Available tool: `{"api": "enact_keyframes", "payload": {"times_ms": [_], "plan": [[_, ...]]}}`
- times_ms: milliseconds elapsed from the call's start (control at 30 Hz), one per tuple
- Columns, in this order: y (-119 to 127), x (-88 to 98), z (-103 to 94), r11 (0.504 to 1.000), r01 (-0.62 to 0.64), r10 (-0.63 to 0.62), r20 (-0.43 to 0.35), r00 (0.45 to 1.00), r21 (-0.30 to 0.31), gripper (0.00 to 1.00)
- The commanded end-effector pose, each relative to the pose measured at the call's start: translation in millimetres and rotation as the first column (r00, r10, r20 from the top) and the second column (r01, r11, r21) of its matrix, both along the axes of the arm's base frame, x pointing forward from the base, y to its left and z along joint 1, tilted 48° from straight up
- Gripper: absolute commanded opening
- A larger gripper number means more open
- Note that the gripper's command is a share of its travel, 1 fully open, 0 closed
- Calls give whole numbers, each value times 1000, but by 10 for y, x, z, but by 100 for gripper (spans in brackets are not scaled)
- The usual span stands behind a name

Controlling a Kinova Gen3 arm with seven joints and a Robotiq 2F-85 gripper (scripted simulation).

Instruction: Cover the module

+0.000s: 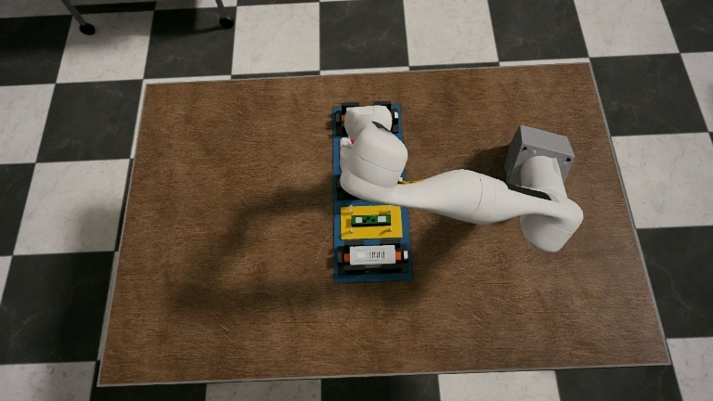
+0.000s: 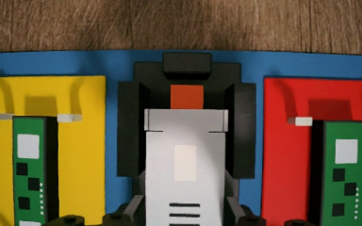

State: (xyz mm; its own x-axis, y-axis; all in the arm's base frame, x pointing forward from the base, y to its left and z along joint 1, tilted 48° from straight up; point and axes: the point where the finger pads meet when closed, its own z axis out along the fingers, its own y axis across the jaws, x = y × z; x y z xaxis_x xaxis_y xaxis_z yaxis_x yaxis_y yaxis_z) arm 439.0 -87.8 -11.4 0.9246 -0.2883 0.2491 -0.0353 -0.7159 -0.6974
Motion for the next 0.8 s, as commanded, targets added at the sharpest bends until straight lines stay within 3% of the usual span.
{"api": "enact_keyframes", "payload": {"times_ms": [0,400,767], "plan": [[-25,-4,17,1000,2,-2,1,1000,-1,0],[-212,-118,215,1000,2,-2,1,1000,-1,0],[-209,-116,212,1000,2,-2,1,1000,-1,1]]}}
